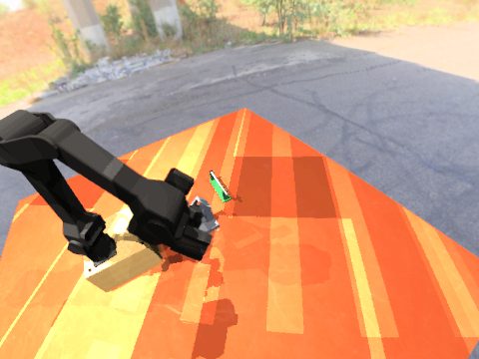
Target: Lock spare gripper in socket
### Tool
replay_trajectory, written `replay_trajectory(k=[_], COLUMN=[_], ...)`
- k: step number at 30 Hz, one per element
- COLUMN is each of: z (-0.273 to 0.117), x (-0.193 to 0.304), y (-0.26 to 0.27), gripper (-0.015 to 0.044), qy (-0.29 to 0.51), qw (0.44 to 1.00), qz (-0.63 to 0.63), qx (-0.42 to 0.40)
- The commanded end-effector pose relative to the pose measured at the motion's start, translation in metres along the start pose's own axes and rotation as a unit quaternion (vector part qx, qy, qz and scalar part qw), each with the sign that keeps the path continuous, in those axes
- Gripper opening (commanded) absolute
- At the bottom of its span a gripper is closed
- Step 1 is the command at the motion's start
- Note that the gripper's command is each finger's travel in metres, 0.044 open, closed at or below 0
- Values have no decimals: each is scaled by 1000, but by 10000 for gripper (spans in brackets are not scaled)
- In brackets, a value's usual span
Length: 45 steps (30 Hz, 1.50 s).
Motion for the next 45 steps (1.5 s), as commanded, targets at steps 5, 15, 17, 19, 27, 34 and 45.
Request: replay_trajectory(k=[5, 15, 17, 19, 27, 34, 45], z=[-2, 8, 8, 9, 16, 21, 30], x=[4, -6, -9, -11, -21, -29, -43], y=[4, 5, 6, 6, 8, 9, 12], gripper=[0, 0, 0, 0, 0, 0, 0], qy=[20, 22, 22, 22, 22, 22, 21], qw=[998, 998, 998, 998, 998, 998, 998], qz=[51, 49, 49, 49, 49, 48, 47], qx=[-22, -23, -23, -23, -24, -24, -24])
Point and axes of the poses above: the point midway between the two fingers, 35 mm back from their tips, its own z axis out along the fingers, its own y axis across the jaws, x = y × z, the point moved 6 cm from there along -z, back along the fingers, and after that the axes turned 12 degrees about z, right-handed, at the moved point
